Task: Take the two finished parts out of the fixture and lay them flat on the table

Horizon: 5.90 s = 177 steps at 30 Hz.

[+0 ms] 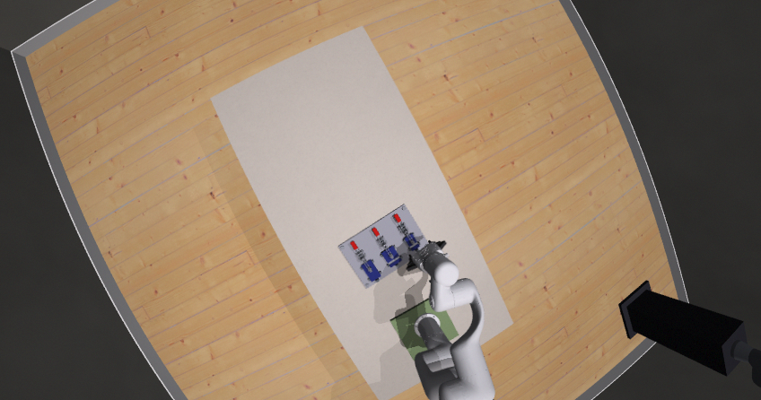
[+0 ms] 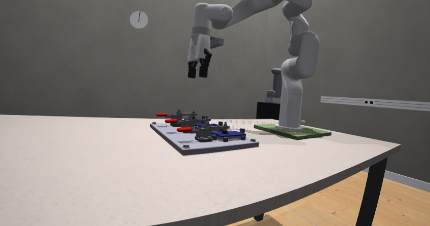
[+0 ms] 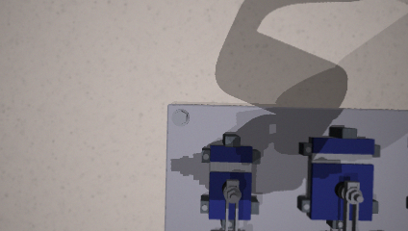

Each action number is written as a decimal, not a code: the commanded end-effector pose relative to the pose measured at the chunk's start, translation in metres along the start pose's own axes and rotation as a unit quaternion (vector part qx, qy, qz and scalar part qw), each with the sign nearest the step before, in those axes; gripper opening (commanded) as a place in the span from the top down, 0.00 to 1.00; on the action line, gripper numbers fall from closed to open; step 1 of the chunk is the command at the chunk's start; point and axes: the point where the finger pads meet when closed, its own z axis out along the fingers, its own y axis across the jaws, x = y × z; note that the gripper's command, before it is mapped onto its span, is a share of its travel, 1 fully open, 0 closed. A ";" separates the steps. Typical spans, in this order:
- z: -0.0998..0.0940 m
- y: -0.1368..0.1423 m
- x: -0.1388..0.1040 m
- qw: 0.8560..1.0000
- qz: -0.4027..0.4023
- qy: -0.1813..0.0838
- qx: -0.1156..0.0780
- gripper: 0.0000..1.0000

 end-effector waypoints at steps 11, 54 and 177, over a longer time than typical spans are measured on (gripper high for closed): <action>-0.003 -0.005 0.003 1.000 0.021 0.006 -0.002 1.00; -0.003 -0.005 0.003 1.000 0.021 0.006 -0.002 0.00; -0.003 -0.005 0.003 1.000 0.021 0.006 -0.002 0.52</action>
